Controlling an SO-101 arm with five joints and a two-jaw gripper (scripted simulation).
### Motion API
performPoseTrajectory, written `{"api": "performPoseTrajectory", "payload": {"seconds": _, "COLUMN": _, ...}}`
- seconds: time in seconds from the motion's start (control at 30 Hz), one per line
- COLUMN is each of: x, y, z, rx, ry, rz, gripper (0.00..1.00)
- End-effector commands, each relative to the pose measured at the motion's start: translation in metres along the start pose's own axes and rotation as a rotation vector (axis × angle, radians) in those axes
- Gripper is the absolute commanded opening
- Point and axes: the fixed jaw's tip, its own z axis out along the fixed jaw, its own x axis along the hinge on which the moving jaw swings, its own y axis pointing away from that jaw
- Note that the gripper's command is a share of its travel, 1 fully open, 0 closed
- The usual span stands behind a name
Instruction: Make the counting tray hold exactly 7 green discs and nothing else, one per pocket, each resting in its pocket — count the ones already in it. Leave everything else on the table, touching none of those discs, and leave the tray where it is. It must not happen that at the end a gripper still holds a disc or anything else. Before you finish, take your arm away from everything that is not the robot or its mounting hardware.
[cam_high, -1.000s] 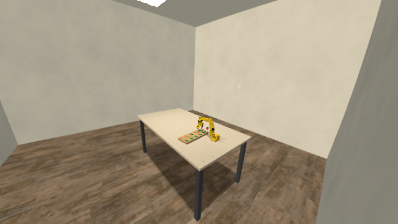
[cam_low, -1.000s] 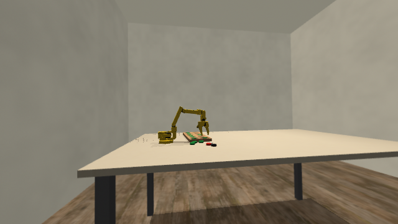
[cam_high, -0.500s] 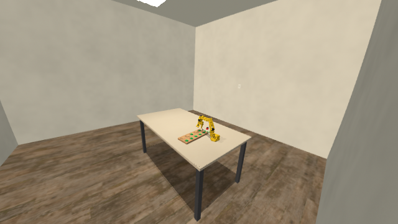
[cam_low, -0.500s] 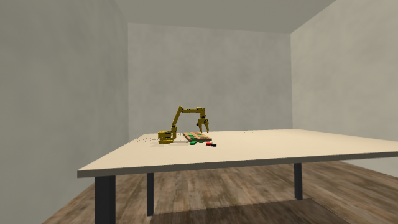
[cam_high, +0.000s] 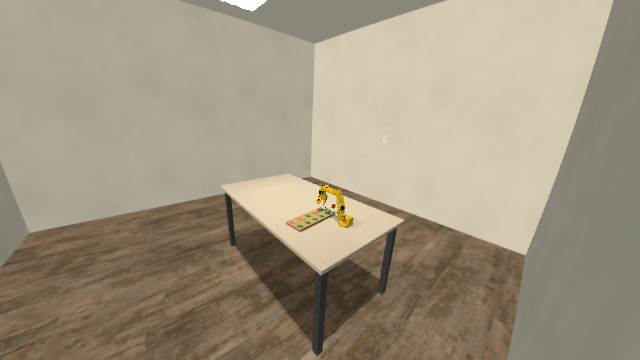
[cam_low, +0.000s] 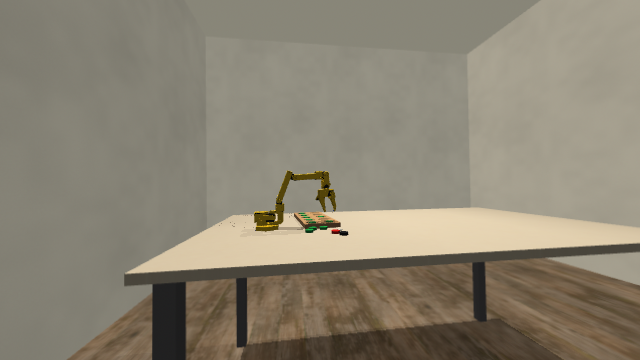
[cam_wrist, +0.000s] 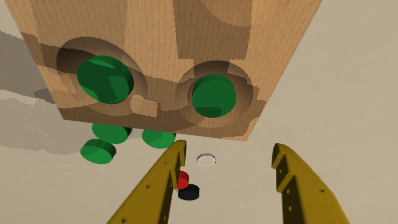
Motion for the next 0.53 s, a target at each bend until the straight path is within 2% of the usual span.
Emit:
{"api": "performPoseTrajectory", "payload": {"seconds": 0.0, "x": 0.002, "y": -0.009, "z": -0.02, "rx": 0.104, "ry": 0.024, "rz": 0.001, "gripper": 0.27}}
{"api": "performPoseTrajectory", "payload": {"seconds": 0.5, "x": 0.005, "y": -0.018, "z": -0.065, "rx": 0.321, "ry": 0.076, "rz": 0.001, "gripper": 0.27}}
